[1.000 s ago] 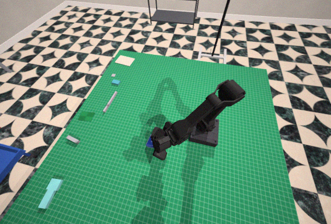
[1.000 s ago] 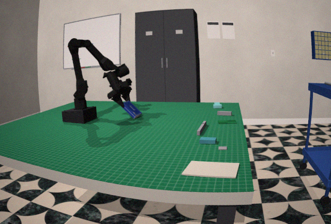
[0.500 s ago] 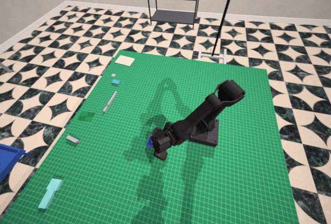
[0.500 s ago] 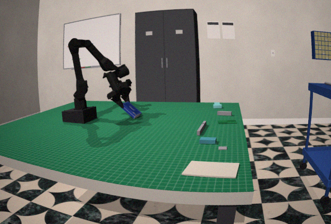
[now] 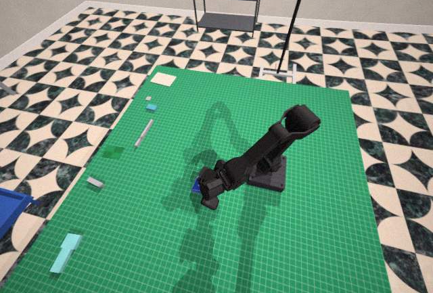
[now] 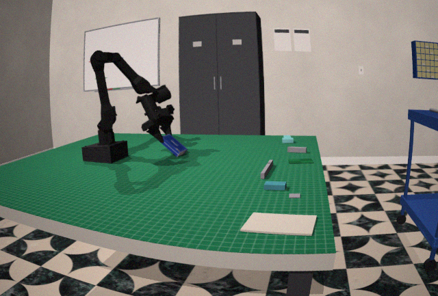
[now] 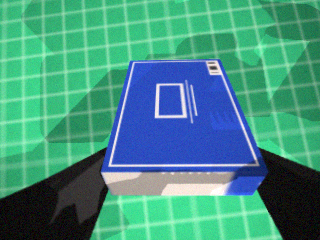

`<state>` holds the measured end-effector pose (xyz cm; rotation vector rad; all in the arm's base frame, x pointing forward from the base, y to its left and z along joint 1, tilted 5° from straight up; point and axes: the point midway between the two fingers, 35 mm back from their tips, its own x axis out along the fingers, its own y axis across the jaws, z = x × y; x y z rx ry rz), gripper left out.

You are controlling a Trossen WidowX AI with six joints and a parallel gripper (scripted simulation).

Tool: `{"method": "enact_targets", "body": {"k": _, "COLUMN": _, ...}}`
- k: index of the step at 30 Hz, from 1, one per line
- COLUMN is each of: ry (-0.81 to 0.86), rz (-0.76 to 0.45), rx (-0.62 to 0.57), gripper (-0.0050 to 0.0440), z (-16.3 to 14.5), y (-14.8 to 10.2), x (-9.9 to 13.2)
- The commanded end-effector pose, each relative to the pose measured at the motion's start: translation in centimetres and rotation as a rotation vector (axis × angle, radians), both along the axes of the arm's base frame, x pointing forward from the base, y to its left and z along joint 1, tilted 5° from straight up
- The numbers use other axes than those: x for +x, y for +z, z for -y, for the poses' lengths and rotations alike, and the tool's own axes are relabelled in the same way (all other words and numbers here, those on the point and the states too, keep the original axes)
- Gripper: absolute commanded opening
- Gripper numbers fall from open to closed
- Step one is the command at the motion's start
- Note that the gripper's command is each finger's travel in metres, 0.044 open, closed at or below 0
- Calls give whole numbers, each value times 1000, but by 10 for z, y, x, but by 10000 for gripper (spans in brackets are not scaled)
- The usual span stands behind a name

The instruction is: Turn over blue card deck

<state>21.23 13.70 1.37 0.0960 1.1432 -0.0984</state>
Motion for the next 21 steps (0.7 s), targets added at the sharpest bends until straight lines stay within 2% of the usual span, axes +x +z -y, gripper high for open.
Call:
{"method": "enact_targets", "body": {"k": 1, "ry": -3, "rz": 2, "rx": 9, "gripper": 365, "z": -2, "y": 2, "x": 1}}
{"method": "enact_targets", "body": {"k": 7, "ry": -2, "rz": -5, "rx": 15, "gripper": 365, "z": -4, "y": 4, "x": 4}}
{"method": "enact_targets", "body": {"k": 11, "ry": 4, "rz": -93, "rx": 25, "gripper": 365, "z": -4, "y": 0, "x": 1}}
{"method": "enact_targets", "body": {"k": 14, "ry": 3, "rz": -101, "rx": 20, "gripper": 365, "z": -4, "y": -7, "x": -6}}
{"method": "enact_targets", "body": {"k": 18, "ry": 4, "rz": -104, "rx": 26, "gripper": 365, "z": -5, "y": -5, "x": -3}}
{"method": "enact_targets", "body": {"k": 21, "ry": 7, "rz": -178, "rx": 35, "gripper": 365, "z": -5, "y": -7, "x": -4}}
